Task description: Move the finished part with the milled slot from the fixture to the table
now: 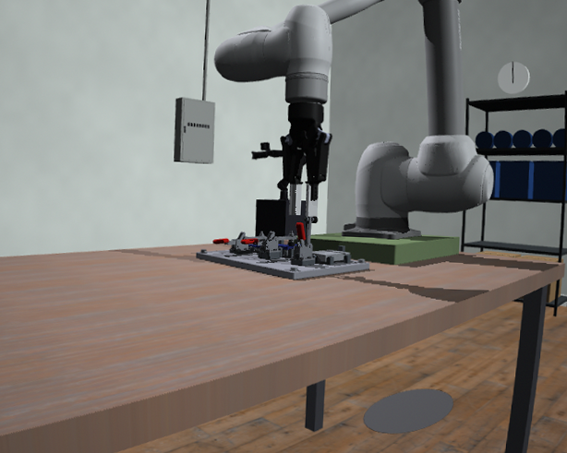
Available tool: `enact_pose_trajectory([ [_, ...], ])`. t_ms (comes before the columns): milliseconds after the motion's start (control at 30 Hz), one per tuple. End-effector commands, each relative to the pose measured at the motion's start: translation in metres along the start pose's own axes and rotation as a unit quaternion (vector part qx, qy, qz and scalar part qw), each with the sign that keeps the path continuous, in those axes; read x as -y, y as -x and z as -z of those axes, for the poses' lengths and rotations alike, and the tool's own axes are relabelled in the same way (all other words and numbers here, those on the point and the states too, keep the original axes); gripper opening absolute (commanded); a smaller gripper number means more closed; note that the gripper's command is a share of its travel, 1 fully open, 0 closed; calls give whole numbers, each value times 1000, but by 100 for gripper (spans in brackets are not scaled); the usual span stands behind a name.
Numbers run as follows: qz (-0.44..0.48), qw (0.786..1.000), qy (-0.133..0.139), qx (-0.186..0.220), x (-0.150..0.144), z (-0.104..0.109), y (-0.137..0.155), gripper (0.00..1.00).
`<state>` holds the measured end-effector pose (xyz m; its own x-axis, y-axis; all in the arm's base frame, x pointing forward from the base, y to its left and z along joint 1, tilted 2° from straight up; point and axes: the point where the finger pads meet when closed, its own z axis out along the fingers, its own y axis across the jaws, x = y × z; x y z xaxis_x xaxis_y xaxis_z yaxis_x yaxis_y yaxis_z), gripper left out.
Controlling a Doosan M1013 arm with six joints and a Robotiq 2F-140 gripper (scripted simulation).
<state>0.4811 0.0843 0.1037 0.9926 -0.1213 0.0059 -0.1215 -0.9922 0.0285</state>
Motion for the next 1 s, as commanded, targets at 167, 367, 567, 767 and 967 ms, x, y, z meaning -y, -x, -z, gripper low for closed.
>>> enact_pose_trajectory([
  [167,0,1000,0,0,0,0,0,28],
  [367,0,1000,0,0,0,0,0,28],
  [567,0,1000,0,0,0,0,0,28],
  [767,0,1000,0,0,0,0,0,28],
  [967,0,1000,0,0,0,0,0,58],
])
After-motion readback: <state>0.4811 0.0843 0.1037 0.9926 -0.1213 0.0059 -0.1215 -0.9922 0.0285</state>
